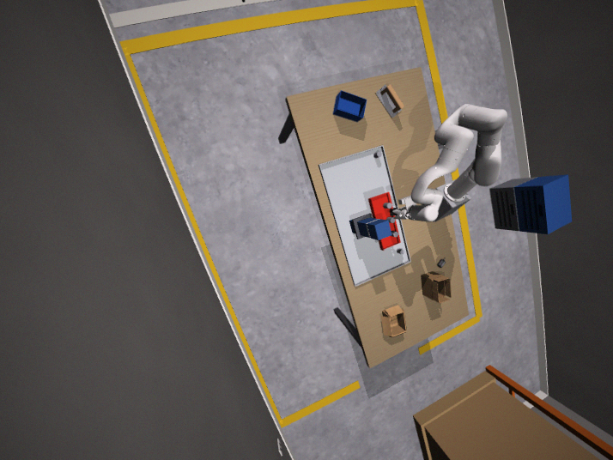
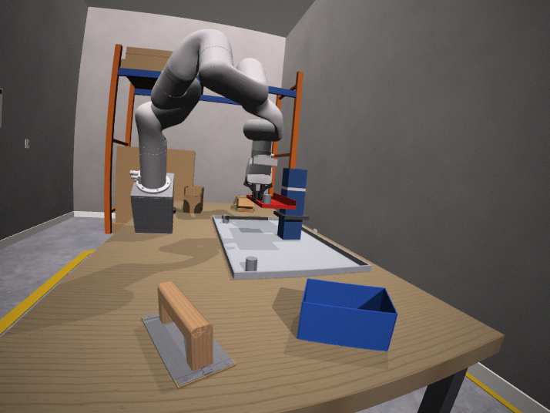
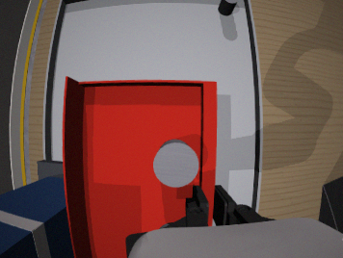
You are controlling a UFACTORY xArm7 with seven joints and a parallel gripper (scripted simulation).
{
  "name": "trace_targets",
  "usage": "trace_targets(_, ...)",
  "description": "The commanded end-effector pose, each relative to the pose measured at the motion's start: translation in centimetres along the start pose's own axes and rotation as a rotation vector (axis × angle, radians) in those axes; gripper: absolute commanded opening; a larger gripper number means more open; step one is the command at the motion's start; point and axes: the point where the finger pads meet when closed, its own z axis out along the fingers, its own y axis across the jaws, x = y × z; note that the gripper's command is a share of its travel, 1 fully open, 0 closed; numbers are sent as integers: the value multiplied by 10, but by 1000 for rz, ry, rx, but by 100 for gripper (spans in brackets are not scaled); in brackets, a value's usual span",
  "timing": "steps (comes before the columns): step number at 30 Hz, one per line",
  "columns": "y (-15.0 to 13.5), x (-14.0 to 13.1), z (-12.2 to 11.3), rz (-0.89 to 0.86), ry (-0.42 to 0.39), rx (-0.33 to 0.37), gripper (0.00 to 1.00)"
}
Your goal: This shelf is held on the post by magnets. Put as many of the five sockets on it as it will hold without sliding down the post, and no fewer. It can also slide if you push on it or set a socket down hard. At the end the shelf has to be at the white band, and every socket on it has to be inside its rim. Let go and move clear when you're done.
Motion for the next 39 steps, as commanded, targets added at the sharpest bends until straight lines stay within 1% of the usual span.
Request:
trace_targets(1,-2,-1,-5,0,-2,5,0)
trace_targets(14,-2,-1,-17,0,-2,5,0)
trace_targets(39,-2,-1,-23,0,-2,5,0)
